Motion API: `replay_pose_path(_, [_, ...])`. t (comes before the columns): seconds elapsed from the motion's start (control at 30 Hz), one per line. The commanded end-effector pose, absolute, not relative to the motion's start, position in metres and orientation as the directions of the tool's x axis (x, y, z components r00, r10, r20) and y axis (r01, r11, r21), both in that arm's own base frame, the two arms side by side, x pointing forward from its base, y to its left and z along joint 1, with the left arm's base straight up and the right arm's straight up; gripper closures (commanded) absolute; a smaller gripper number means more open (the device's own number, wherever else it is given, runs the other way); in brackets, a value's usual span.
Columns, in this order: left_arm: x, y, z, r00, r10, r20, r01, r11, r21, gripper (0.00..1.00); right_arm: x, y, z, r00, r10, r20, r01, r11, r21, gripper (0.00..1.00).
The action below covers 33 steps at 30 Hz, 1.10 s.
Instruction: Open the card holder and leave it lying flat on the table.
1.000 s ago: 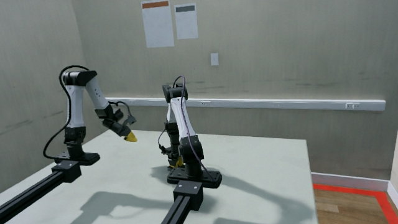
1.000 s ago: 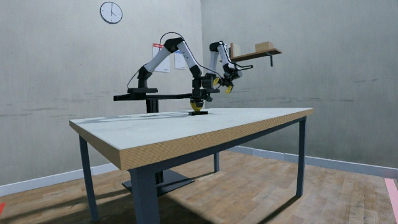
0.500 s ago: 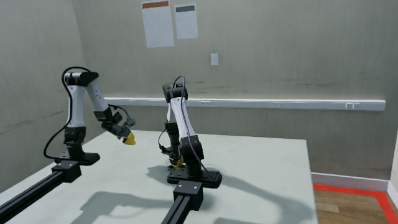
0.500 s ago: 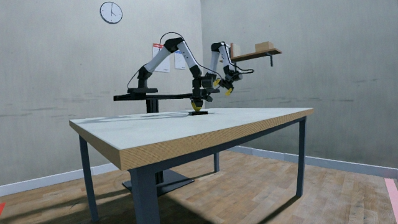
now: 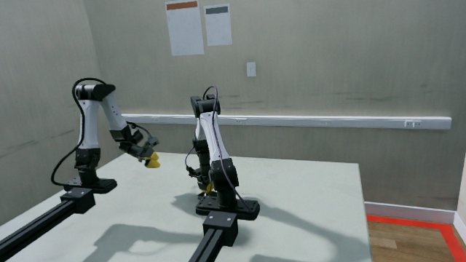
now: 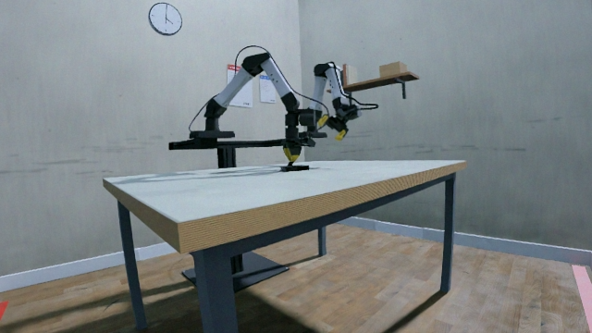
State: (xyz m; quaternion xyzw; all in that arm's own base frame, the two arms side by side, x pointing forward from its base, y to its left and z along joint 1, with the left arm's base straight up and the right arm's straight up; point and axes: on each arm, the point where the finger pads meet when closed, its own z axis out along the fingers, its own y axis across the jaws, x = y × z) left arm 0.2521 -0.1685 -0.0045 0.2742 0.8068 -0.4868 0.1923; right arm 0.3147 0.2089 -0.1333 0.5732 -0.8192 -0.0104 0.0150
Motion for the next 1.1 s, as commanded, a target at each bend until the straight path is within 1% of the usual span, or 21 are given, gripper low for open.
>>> replay_pose_path(0.0, [0.257, -0.171, 0.005, -0.77, 0.223, -0.598, 0.635, 0.351, -0.688, 0.0, 0.343, 0.22, -0.093, -0.34, -0.939, -0.059, -0.939, 0.342, -0.027, 0.67])
replay_pose_path(0.1, [0.26, -0.173, 0.012, -0.766, 0.208, -0.609, 0.64, 0.335, -0.691, 0.0, 0.343, 0.22, -0.071, -0.34, -0.939, -0.062, -0.939, 0.342, -0.03, 0.35])
replay_pose_path(0.23, [0.267, -0.175, 0.024, -0.746, 0.199, -0.635, 0.662, 0.32, -0.678, 0.0, 0.327, 0.216, -0.093, -0.339, -0.941, -0.016, -0.941, 0.339, 0.007, 0.35])
replay_pose_path(0.43, [0.267, -0.176, 0.033, -0.72, 0.208, -0.662, 0.691, 0.304, -0.656, 0.0, 0.325, 0.215, -0.096, -0.339, -0.941, -0.008, -0.941, 0.339, 0.012, 0.35])
replay_pose_path(0.47, [0.267, -0.176, 0.034, -0.716, 0.211, -0.665, 0.695, 0.302, -0.652, 0.0, 0.327, 0.213, -0.095, -0.348, -0.938, 0.0, -0.938, 0.348, 0.005, 0.46])
replay_pose_path(0.53, [0.267, -0.176, 0.034, -0.716, 0.211, -0.665, 0.695, 0.302, -0.652, 0.0, 0.327, 0.213, -0.095, -0.348, -0.938, 0.0, -0.938, 0.348, 0.005, 0.46])
replay_pose_path(0.57, [0.267, -0.176, 0.034, -0.716, 0.211, -0.666, 0.695, 0.302, -0.652, 0.0, 0.327, 0.213, -0.094, -0.354, -0.935, 0.009, -0.935, 0.354, -0.003, 0.57])
replay_pose_path(0.6, [0.267, -0.176, 0.034, -0.714, 0.21, -0.668, 0.697, 0.302, -0.65, 0.0, 0.327, 0.212, -0.094, -0.363, -0.932, 0.02, -0.932, 0.363, -0.012, 0.64])
replay_pose_path(0.83, [0.267, -0.176, 0.034, -0.715, 0.209, -0.667, 0.696, 0.303, -0.651, 0.0, 0.316, 0.204, -0.098, -0.451, -0.876, 0.168, -0.889, 0.427, -0.162, 0.64])
replay_pose_path(0.93, [0.267, -0.176, 0.034, -0.715, 0.209, -0.667, 0.696, 0.303, -0.651, 0.0, 0.305, 0.204, -0.097, -0.503, -0.831, 0.235, -0.852, 0.432, -0.296, 0.64])
replay_pose_path(1.03, [0.268, -0.176, 0.034, -0.715, 0.209, -0.668, 0.697, 0.303, -0.651, 0.0, 0.291, 0.206, -0.096, -0.546, -0.792, 0.272, -0.797, 0.392, -0.459, 0.64])
replay_pose_path(1.07, [0.268, -0.176, 0.034, -0.715, 0.209, -0.668, 0.697, 0.303, -0.651, 0.0, 0.291, 0.206, -0.096, -0.546, -0.792, 0.272, -0.797, 0.392, -0.459, 0.64])
